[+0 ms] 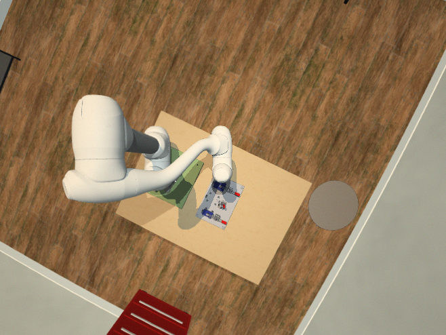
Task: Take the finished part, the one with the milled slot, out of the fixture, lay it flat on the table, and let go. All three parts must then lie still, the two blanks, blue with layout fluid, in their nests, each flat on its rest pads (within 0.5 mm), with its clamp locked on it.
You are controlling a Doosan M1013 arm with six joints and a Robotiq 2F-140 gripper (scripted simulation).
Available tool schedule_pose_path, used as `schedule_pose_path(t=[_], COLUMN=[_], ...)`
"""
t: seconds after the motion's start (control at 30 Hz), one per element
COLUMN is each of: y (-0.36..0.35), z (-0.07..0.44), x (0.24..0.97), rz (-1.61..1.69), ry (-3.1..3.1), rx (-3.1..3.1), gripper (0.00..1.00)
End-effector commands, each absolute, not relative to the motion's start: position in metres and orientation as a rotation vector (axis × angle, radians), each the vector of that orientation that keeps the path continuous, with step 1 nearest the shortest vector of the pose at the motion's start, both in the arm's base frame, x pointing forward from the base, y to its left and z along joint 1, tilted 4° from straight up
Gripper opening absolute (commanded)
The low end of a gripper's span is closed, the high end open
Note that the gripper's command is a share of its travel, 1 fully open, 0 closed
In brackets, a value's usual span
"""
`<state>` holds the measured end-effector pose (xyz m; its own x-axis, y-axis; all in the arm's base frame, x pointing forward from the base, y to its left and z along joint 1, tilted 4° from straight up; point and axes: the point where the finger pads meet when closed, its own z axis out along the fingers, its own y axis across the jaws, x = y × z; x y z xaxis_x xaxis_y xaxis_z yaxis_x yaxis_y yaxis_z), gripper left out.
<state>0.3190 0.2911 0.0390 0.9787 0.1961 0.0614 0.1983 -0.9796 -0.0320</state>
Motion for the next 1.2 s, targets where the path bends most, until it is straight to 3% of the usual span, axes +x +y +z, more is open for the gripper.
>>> schedule_pose_path(t=[0.0,1.17], y=[0.2912,0.2913], z=[0.0381,0.0345], x=[0.319,0.3192], rz=[-0.09,-0.09], ry=[-0.308,-0.308], rx=[-3.087,-3.087], gripper=[0.0,0.0])
